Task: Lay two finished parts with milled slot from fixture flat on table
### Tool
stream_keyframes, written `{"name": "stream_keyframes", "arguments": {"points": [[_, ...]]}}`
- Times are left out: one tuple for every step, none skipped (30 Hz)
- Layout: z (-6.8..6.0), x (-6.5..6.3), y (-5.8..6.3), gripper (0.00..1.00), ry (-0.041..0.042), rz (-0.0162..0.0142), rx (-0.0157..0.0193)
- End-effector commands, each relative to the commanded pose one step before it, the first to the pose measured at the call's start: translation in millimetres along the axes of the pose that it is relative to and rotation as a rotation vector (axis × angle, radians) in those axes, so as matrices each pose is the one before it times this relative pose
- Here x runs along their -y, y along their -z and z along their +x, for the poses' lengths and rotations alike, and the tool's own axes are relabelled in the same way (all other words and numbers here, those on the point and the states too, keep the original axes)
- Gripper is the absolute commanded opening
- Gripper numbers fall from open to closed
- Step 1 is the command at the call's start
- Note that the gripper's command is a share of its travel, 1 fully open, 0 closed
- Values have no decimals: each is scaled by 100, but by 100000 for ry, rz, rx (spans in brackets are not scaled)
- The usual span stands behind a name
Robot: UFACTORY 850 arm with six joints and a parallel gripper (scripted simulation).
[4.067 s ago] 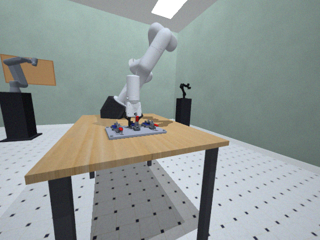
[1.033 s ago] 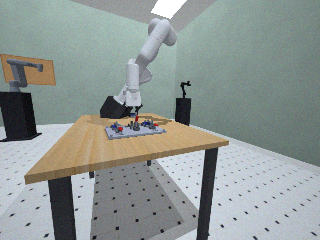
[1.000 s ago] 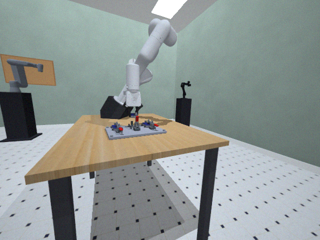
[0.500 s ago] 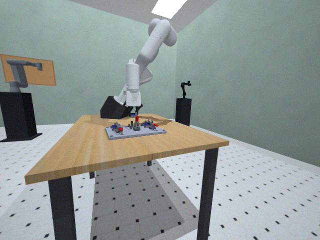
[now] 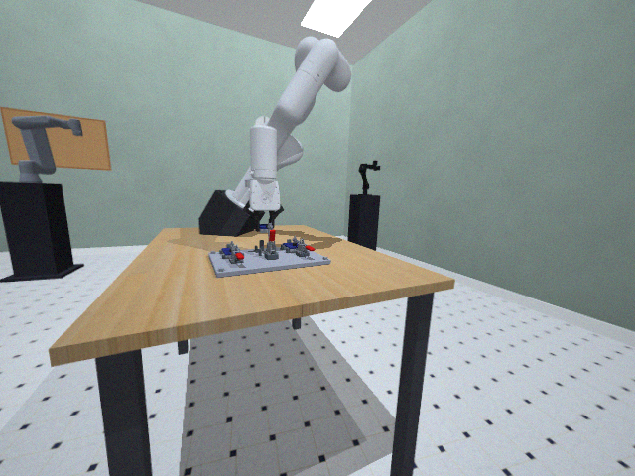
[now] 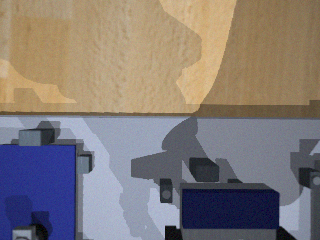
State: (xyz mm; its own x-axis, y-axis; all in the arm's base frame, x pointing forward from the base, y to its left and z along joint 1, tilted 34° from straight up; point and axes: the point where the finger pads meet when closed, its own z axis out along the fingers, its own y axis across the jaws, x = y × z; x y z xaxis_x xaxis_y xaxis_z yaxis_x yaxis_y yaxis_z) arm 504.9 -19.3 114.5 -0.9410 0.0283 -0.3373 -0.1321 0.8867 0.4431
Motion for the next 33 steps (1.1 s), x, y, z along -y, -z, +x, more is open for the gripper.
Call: {"name": "stream_keyframes", "arguments": {"points": [[-51, -76, 37, 0, 29, 40, 97], [0, -52, 0, 0, 0, 0, 0], [0, -65, 0, 0, 0, 0, 0], [0, -79, 0, 0, 0, 0, 0], [0, -95, 0, 0, 0, 0, 0], [0, -110, 0, 0, 0, 0, 0], [-1, -126, 0, 0, 0, 0, 0], [0, -144, 0, 0, 0, 0, 0], [0, -161, 0, 0, 0, 0, 0], [-1, -179, 0, 0, 0, 0, 0], [0, -196, 0, 0, 0, 0, 0], [0, -215, 0, 0, 0, 0, 0], [-1, -232, 0, 0, 0, 0, 0], [0, -250, 0, 0, 0, 0, 0], [0, 0, 0, 0, 0, 0, 0], [0, 0, 0, 0, 0, 0, 0], [-1, -267, 0, 0, 0, 0, 0], [0, -284, 0, 0, 0, 0, 0], [-1, -301, 0, 0, 0, 0, 0], [-1, -317, 0, 0, 0, 0, 0], [0, -333, 0, 0, 0, 0, 0], [-1, -347, -1, 0, 0, 0, 0], [-1, -362, 0, 0, 0, 0, 0], [0, -375, 0, 0, 0, 0, 0], [0, -388, 0, 0, 0, 0, 0], [-1, -400, -1, 0, 0, 0, 0], [-1, -411, -1, 0, 0, 0, 0], [-1, -422, -1, 0, 0, 0, 0], [-1, -431, -1, 0, 0, 0, 0], [0, -440, 0, 0, 0, 0, 0], [0, -448, 0, 0, 0, 0, 0], [0, 0, 0, 0, 0, 0, 0], [0, 0, 0, 0, 0, 0, 0]]}}
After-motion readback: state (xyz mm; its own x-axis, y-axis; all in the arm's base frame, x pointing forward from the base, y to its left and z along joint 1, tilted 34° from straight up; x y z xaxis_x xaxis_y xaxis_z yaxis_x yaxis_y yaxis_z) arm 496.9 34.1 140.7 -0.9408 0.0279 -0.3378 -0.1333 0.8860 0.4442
